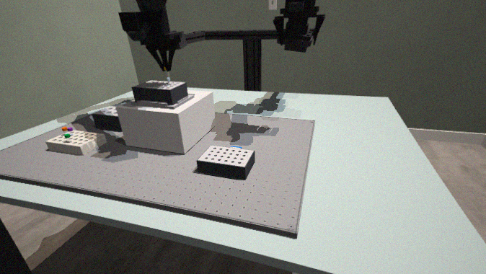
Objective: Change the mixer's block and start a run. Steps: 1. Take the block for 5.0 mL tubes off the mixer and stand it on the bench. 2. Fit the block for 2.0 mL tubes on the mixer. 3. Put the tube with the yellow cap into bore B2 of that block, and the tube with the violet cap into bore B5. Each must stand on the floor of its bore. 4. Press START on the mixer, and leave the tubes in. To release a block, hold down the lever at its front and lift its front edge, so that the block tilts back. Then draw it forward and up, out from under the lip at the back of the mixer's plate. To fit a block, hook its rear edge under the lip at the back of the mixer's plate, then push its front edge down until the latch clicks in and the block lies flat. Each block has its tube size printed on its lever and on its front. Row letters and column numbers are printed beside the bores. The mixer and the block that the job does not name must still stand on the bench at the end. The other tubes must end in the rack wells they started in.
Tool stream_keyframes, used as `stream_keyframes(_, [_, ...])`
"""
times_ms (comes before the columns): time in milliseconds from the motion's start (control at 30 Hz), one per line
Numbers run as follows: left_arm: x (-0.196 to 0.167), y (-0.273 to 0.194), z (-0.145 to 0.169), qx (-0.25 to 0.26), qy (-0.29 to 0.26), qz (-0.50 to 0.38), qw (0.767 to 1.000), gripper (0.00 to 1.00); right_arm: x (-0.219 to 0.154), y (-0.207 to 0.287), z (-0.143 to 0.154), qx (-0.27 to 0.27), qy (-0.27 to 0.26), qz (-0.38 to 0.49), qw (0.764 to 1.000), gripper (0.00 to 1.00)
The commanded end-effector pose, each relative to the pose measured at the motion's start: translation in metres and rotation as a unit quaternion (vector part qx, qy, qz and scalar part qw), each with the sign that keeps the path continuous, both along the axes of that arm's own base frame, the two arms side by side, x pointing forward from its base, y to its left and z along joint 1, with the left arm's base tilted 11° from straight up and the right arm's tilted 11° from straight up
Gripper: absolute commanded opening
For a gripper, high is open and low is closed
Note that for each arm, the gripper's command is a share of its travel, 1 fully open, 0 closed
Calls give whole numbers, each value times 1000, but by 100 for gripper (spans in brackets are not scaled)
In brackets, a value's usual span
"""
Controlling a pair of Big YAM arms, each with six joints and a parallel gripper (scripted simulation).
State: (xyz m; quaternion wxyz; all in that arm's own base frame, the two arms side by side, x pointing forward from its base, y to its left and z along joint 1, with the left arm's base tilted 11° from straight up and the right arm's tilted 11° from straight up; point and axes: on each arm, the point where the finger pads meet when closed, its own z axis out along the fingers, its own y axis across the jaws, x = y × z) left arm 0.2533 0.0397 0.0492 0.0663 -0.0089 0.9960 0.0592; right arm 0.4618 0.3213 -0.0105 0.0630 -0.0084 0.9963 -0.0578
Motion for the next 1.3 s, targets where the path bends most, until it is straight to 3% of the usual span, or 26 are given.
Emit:
stream_keyframes(0, [19, 4, 15, 0, -23, 5, 1000, 100, 6, 10, 12, 7, -8, 6, 1000, 9])
stream_keyframes(633, [19, 4, 15, 0, -23, 5, 1000, 100, 4, 7, 26, 12, -15, 5, 1000, 9])
stream_keyframes(1267, [19, 4, 14, 0, -23, 5, 1000, 100, 7, 6, 19, 13, -16, 3, 1000, 9])
